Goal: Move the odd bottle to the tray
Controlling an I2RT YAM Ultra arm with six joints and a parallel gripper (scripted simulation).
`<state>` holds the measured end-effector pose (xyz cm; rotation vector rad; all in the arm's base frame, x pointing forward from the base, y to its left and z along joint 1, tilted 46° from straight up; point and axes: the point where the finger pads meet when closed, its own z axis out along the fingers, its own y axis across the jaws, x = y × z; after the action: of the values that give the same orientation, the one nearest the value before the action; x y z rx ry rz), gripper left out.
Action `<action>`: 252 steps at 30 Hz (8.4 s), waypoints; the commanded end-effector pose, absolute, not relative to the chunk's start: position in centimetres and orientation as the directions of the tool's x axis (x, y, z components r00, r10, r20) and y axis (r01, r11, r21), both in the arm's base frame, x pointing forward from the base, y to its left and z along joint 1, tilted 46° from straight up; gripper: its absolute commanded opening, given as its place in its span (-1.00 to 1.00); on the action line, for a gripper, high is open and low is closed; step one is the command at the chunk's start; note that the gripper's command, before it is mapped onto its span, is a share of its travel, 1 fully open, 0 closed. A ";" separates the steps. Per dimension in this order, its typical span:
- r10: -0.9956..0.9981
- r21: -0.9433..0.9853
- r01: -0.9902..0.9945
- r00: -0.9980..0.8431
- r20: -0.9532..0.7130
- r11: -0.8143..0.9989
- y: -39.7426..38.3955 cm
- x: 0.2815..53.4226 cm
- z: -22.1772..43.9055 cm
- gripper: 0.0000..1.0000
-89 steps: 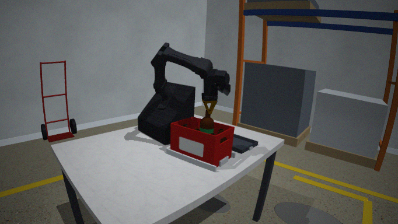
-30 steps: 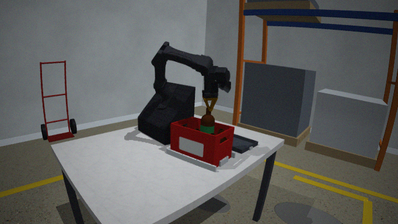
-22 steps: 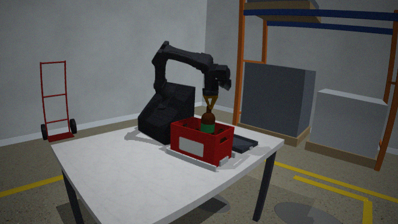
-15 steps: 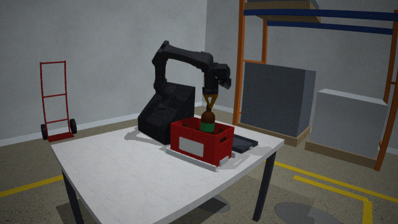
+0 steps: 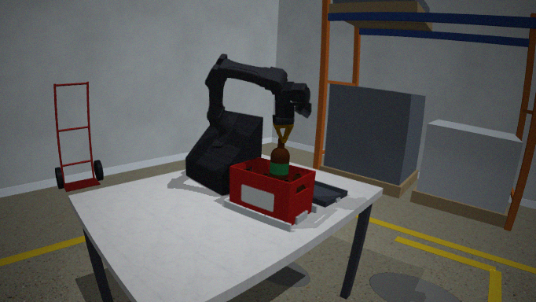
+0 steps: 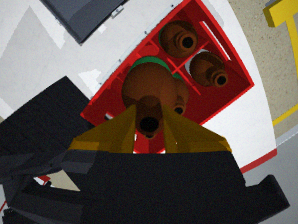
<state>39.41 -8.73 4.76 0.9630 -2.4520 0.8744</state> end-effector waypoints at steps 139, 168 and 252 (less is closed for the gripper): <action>-0.510 -0.427 -0.709 -0.702 0.496 0.561 -4.1 40.8 8.0 -1.00; -0.510 -0.427 -0.709 -0.702 0.496 0.561 -4.1 40.8 8.0 -1.00; -0.512 -0.420 -0.715 -0.696 0.503 0.558 -2.7 41.0 9.0 -1.00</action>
<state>40.11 -4.50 8.70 0.9627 -2.4502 0.8716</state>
